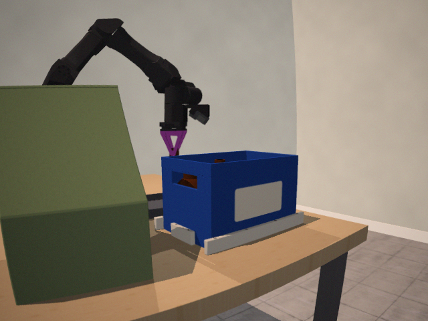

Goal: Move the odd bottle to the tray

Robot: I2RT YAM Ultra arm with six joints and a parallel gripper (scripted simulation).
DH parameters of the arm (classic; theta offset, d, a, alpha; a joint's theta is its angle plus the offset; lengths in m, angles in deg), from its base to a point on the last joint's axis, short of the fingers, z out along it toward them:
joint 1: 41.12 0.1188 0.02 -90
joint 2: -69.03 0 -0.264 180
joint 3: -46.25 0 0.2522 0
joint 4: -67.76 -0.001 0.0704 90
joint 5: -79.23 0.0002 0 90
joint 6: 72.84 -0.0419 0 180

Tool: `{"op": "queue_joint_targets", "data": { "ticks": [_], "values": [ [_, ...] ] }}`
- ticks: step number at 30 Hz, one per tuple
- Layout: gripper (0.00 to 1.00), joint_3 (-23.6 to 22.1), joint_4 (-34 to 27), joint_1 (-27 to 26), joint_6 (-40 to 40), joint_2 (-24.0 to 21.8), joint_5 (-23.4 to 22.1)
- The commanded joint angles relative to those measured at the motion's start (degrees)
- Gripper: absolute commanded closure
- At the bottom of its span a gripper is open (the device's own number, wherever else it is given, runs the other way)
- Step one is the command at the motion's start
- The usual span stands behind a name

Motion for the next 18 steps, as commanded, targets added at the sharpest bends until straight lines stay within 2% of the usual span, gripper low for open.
{"op": "queue_joint_targets", "data": {
  "ticks": [1, 15, 18],
  "values": [
    [1.00, -0.27, 0.98, -0.89, -0.61, -0.95, 0.54],
    [1.00, -0.35, 2.03, -0.51, -1.08, 0.26, 0.61],
    [1.00, -0.54, 2.31, -0.36, -1.21, -0.82, 0.63]
  ]
}}
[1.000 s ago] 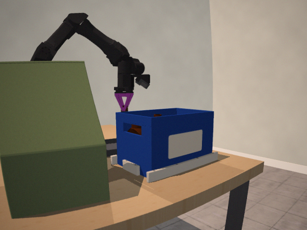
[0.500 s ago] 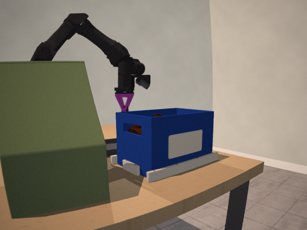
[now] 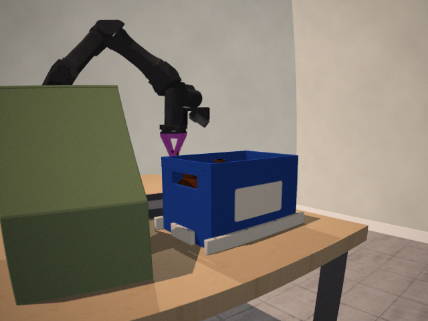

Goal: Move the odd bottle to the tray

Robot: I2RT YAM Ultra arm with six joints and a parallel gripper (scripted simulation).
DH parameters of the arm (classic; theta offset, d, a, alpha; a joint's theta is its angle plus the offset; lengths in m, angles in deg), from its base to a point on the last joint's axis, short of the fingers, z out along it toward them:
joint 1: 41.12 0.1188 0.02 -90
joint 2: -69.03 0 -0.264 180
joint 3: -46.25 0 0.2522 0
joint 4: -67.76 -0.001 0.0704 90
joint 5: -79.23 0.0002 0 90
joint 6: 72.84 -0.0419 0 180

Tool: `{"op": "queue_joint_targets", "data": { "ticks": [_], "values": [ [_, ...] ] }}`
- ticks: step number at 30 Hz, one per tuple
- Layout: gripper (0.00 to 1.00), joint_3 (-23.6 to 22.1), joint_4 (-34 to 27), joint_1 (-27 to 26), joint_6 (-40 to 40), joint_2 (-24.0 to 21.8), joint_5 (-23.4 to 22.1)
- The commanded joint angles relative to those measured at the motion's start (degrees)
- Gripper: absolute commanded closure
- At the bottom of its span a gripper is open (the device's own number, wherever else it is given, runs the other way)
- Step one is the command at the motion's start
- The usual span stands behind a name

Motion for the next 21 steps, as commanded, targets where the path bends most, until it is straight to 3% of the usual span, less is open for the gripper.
{"op": "queue_joint_targets", "data": {
  "ticks": [1, 21],
  "values": [
    [1.00, -0.17, 1.04, -0.93, -0.64, -1.65, 0.54],
    [1.00, -0.55, 2.42, -0.53, -1.27, -1.02, 0.64]
  ]
}}
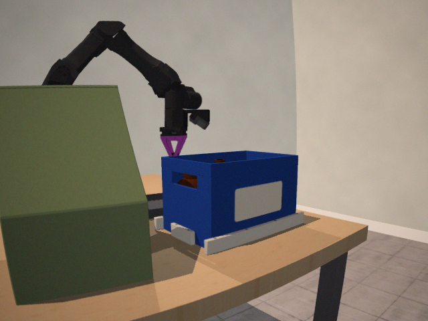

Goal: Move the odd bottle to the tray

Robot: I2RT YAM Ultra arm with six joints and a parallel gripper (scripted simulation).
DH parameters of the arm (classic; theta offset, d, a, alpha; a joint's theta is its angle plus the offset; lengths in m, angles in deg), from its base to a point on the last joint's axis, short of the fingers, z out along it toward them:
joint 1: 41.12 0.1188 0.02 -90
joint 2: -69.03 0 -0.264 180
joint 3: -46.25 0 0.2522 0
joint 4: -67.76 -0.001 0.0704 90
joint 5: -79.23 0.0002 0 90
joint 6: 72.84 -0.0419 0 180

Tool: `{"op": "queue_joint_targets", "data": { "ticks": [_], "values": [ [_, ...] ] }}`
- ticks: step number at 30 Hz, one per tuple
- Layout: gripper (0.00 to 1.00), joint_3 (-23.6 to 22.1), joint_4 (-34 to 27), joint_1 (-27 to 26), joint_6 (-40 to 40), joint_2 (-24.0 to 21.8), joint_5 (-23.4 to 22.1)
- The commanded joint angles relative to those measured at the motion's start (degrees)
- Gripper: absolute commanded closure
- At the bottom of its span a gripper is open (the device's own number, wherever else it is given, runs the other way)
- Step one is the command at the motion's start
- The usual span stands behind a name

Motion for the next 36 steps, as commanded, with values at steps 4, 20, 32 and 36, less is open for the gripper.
{"op": "queue_joint_targets", "data": {
  "ticks": [4, 20, 32, 36],
  "values": [
    [1.00, -0.59, 1.01, -0.92, -0.66, -0.97, 0.53],
    [1.00, -0.16, 0.74, -0.93, -0.73, -1.00, 0.55],
    [1.00, -0.16, 0.74, -0.93, -0.72, -1.00, 0.55],
    [1.00, -0.16, 0.74, -0.93, -0.72, -1.00, 0.55]
  ]
}}
